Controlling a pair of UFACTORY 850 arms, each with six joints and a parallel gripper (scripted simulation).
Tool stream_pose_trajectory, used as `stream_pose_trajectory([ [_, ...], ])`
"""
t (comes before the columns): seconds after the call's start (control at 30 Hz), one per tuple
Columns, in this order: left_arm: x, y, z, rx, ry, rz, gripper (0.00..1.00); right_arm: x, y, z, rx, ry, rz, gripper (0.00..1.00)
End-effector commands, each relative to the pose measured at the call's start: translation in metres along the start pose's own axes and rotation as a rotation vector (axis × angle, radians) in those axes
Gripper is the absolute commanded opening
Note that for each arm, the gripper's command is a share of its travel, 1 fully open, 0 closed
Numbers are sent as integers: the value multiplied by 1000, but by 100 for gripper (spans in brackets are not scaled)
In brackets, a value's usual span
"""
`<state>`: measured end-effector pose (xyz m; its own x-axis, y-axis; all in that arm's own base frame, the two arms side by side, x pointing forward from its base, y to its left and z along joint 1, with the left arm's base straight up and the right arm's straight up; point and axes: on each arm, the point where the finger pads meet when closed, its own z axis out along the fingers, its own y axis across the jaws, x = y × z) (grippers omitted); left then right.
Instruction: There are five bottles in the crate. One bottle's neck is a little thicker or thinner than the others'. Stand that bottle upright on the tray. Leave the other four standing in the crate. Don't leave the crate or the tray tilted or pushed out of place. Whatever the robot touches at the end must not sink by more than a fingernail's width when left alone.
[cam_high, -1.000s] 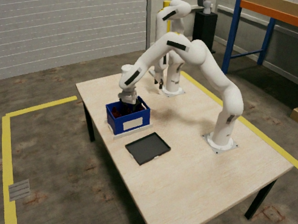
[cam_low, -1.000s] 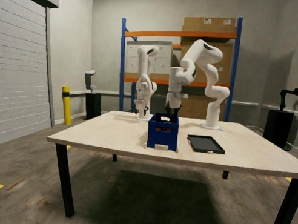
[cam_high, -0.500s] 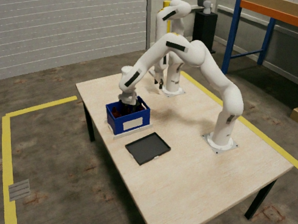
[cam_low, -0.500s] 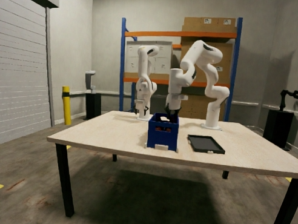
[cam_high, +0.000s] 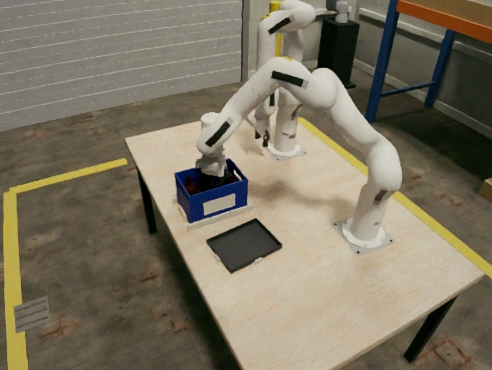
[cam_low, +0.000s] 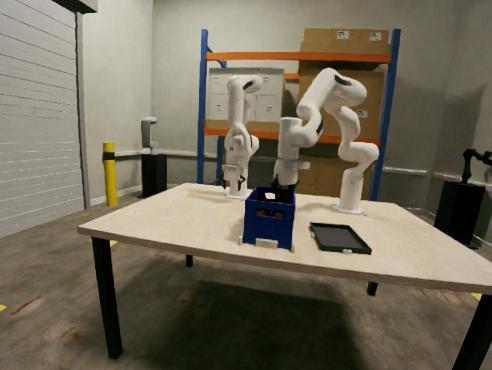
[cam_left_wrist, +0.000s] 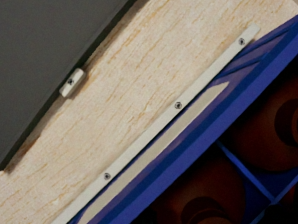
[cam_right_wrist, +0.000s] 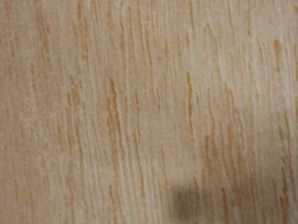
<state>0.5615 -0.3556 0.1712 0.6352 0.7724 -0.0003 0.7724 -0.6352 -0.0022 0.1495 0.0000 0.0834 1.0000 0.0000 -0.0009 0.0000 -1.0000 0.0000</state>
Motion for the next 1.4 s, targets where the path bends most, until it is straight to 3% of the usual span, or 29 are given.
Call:
stream_pose_trajectory([
  [0.0,0,1,4,-2,0,0,66,1,0,0,0,1,0,100],
  [1.1,0,1,12,-2,0,0,66,1,0,0,0,1,0,100],
  [1.13,0,1,12,-2,0,0,0,1,0,0,0,1,0,100],
  [1.37,0,1,12,-2,0,0,0,1,0,0,0,1,0,100],
])
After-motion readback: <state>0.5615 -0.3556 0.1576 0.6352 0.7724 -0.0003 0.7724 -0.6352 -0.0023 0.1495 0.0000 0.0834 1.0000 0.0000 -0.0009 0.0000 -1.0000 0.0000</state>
